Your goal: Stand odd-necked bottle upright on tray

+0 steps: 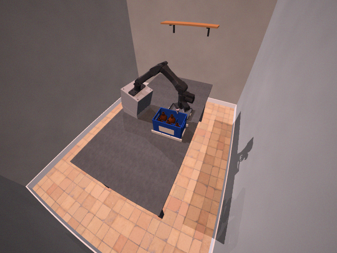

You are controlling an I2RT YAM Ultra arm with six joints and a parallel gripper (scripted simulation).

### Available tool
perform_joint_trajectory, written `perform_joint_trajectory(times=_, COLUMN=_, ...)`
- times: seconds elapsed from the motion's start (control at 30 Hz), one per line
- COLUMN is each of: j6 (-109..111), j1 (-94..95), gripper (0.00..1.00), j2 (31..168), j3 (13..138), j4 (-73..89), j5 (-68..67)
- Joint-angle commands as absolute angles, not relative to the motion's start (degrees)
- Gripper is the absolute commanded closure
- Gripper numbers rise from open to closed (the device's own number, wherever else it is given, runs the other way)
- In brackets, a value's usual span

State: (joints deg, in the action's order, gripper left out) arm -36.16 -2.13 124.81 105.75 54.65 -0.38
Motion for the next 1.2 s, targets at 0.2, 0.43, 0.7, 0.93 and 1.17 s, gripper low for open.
perform_joint_trajectory(times=0.2, j6=-35.91, j1=-2.03, gripper=0.39, j2=125.61, j3=105.02, j4=52.17, j5=-0.98)
perform_joint_trajectory(times=0.43, j6=-35.91, j1=-2.06, gripper=0.39, j2=126.0, j3=104.83, j4=50.73, j5=-0.98)
perform_joint_trajectory(times=0.7, j6=-35.92, j1=-2.09, gripper=0.39, j2=126.54, j3=105.1, j4=49.51, j5=-0.98)
perform_joint_trajectory(times=0.93, j6=-35.89, j1=-2.13, gripper=0.39, j2=128.3, j3=103.75, j4=48.42, j5=-0.98)
perform_joint_trajectory(times=1.17, j6=-35.92, j1=-2.13, gripper=0.39, j2=126.82, j3=105.67, j4=47.86, j5=-0.99)
